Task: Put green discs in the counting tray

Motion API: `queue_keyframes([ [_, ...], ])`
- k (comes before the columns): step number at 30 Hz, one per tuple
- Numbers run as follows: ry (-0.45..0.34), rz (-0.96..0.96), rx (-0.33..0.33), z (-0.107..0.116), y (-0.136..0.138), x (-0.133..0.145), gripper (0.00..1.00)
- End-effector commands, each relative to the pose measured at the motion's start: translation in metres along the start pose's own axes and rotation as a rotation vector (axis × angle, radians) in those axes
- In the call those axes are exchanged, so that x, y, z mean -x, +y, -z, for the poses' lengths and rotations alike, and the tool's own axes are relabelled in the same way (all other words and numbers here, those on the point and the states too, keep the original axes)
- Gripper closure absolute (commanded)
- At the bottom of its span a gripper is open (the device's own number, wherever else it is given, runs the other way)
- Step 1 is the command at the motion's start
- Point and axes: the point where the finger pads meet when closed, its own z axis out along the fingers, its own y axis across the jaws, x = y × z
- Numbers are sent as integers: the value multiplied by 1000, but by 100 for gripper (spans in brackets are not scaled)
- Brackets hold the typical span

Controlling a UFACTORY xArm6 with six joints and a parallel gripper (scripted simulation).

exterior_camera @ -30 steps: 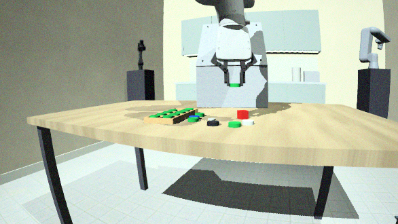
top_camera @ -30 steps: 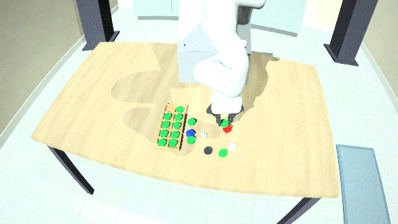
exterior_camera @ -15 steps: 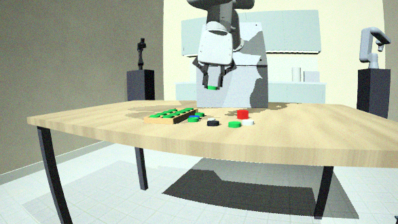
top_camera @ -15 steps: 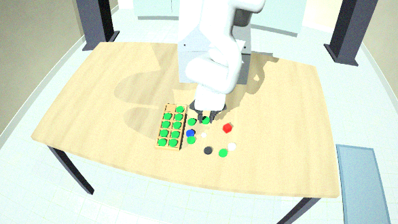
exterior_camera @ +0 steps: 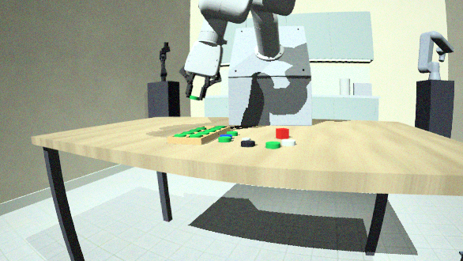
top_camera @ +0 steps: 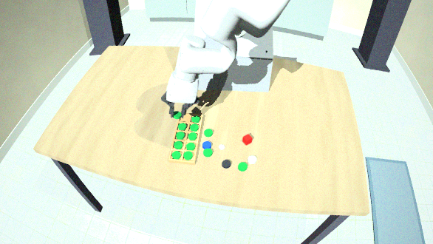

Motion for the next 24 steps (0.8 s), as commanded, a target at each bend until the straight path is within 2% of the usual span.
queue_keyframes([
  [1,-2,-7,-14,2,3,7,100],
  [2,-2,-7,-14,2,3,7,100],
  [9,-39,-52,-167,13,-3,48,100],
  [13,-66,-80,-230,19,-12,63,100],
  [17,-78,-92,-256,22,-16,69,100],
  [24,-80,-94,-258,21,-17,69,100],
])
